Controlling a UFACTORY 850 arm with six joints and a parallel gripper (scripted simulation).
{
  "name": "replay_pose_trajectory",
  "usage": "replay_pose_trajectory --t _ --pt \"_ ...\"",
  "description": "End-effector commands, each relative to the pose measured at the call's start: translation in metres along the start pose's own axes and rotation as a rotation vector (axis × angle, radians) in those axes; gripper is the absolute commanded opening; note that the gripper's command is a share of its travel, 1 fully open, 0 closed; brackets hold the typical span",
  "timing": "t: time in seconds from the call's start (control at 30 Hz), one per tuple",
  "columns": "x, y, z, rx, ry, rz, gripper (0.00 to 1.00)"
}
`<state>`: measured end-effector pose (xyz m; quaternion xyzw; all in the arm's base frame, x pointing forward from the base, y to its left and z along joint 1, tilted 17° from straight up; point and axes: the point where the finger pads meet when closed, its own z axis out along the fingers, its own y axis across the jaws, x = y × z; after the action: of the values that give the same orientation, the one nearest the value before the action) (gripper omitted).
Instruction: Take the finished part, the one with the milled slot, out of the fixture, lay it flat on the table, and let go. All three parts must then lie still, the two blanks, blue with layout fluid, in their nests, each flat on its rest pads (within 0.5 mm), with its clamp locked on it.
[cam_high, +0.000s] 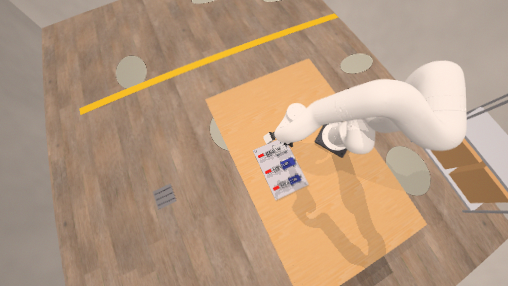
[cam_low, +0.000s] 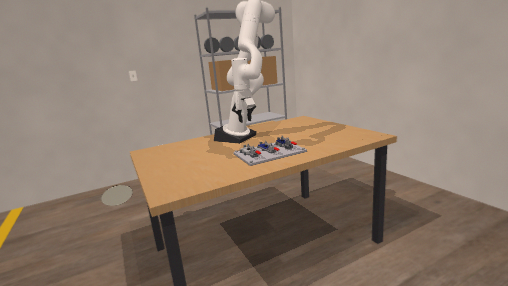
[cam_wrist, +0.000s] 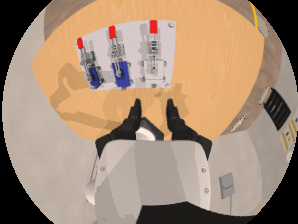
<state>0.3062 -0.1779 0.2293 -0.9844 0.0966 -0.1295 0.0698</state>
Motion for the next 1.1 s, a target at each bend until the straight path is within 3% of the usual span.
replay_pose_trajectory --t 0.0,0.4,0.73,1.07 --pt "0.001 0.000 0.000 -0.001 0.001 0.000 0.47" --pt "0.001 0.000 0.003 -0.001 0.001 0.000 0.47" --pt "0.001 0.000 0.043 -0.001 0.001 0.000 0.47" --pt "0.001 0.000 0.059 -0.001 0.001 0.000 0.47"
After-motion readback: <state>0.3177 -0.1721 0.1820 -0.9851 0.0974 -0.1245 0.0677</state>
